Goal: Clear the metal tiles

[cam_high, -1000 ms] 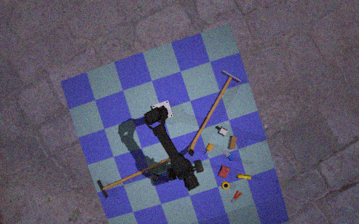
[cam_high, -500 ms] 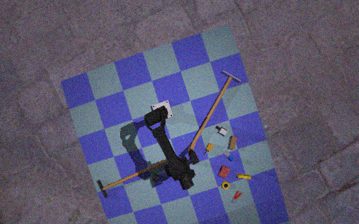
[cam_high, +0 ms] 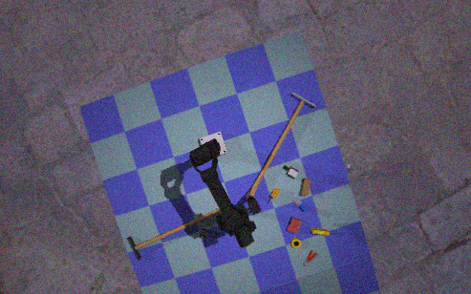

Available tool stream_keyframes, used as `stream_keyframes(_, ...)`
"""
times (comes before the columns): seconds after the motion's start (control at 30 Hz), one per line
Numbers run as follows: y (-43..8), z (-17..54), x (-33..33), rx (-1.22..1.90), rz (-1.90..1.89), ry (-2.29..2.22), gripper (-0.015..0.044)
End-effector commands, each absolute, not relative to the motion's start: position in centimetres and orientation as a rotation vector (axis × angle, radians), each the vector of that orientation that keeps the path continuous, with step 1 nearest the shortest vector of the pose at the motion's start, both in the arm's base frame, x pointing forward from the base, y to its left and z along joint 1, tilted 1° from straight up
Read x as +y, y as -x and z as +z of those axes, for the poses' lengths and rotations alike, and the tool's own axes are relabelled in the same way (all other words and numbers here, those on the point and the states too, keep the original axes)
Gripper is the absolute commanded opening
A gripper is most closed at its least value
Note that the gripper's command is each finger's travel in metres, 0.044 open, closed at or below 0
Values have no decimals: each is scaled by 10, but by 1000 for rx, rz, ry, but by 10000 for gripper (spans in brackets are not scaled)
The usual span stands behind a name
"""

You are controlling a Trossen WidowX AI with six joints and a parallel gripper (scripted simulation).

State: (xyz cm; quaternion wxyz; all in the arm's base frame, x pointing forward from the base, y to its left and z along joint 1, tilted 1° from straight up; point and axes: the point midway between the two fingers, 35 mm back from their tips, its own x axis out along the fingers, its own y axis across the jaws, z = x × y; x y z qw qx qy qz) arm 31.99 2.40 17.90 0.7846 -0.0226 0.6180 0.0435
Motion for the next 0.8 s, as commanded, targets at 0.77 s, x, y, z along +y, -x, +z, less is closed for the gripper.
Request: stream_keyframes(0.77,-324,123,26,1335,89,46,0)
